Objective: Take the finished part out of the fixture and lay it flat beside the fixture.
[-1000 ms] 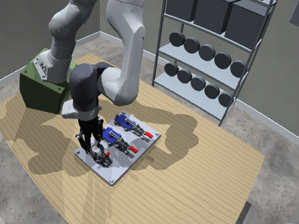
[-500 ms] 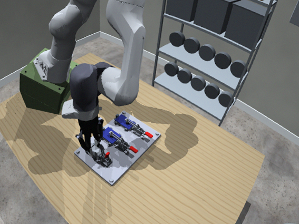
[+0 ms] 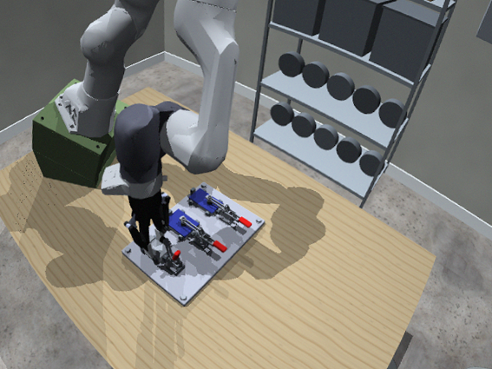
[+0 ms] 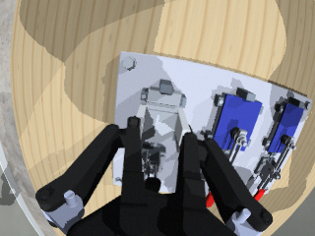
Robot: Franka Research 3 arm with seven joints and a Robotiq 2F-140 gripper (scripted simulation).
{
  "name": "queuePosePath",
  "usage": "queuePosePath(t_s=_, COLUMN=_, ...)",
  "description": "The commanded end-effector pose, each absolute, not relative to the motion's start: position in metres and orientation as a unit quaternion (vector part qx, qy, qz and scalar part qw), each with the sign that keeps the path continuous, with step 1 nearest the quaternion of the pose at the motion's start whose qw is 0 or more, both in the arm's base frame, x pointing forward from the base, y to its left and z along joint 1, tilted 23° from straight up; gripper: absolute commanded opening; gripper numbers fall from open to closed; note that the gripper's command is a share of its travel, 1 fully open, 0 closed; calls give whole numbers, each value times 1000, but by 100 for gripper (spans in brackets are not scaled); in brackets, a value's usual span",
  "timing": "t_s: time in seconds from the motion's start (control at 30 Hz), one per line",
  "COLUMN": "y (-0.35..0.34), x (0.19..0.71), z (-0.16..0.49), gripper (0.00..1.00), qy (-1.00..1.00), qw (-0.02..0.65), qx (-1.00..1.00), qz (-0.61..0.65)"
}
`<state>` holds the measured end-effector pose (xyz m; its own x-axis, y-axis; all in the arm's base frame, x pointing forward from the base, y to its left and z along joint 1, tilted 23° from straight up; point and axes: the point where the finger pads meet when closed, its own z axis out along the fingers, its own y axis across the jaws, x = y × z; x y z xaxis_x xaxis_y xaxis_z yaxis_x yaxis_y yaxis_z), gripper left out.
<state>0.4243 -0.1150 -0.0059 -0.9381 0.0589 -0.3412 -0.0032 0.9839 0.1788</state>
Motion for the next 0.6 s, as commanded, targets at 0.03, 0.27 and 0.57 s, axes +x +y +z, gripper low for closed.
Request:
queuePosePath(t_s=0.03, y=-116, x=424, z=-3, gripper=0, qy=980, qw=176, qx=14, qz=89)
queuePosePath(t_s=0.27, y=-117, x=422, z=3, gripper=0, qy=980, qw=176, qx=14, qz=89)
queuePosePath(t_s=0.57, y=-118, x=419, z=10, gripper=0, qy=980, qw=176, qx=14, qz=89)
